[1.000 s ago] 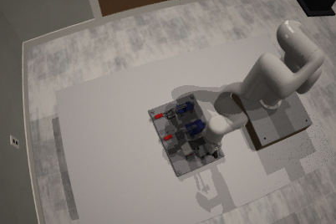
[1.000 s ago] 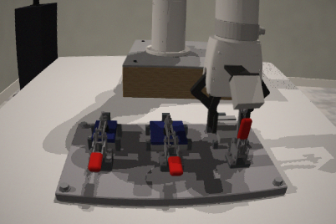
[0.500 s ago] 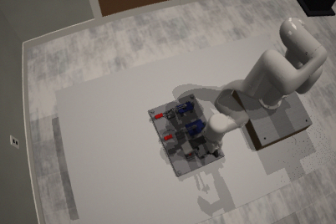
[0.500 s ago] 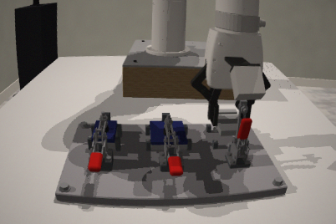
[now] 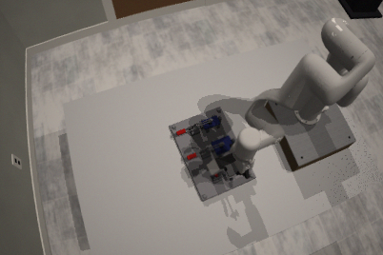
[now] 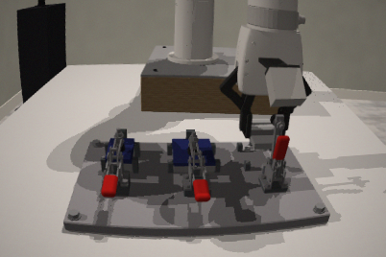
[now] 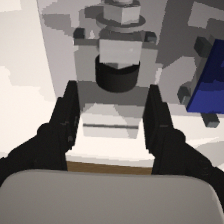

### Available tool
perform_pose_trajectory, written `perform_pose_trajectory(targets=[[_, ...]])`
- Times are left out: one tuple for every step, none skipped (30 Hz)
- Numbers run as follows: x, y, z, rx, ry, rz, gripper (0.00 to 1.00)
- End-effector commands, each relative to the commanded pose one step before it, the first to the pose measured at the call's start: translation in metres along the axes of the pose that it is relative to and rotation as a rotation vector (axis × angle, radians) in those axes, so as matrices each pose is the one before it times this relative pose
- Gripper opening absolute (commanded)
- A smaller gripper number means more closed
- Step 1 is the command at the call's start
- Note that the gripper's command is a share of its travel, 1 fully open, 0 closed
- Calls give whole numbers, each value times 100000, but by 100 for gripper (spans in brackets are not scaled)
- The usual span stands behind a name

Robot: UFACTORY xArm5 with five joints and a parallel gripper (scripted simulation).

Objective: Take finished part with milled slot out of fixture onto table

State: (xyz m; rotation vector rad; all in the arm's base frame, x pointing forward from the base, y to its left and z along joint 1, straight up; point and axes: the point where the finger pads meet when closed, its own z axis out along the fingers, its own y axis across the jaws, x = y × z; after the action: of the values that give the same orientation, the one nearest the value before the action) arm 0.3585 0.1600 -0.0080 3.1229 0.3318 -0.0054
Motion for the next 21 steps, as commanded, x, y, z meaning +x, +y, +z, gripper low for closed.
perform_pose_trajectory(targets=[[126, -27, -214, 70, 323, 0, 0], [0, 0, -22, 0, 0, 0, 0], [0, 0, -17, 0, 0, 0, 0], [0, 0, -13, 0, 0, 0, 0], [0, 0, -9, 0, 0, 0, 0], [0, 0, -6, 0, 0, 0, 0], [0, 0, -3, 0, 0, 0, 0], [0, 0, -1, 0, 0, 0, 0], [0, 0, 0, 0, 0, 0, 0], [0, 0, -1, 0, 0, 0, 0], [-2, 0, -8, 0, 0, 0, 0], [-5, 0, -20, 0, 0, 0, 0], [-8, 0, -36, 0, 0, 0, 0], [0, 0, 0, 0, 0, 0, 0], [0, 0, 0, 0, 0, 0, 0], [-13, 0, -55, 0, 0, 0, 0], [-18, 0, -76, 0, 0, 0, 0], [-23, 0, -97, 0, 0, 0, 0], [-28, 0, -118, 0, 0, 0, 0], [-33, 0, -139, 0, 0, 0, 0], [-37, 0, -158, 0, 0, 0, 0]])
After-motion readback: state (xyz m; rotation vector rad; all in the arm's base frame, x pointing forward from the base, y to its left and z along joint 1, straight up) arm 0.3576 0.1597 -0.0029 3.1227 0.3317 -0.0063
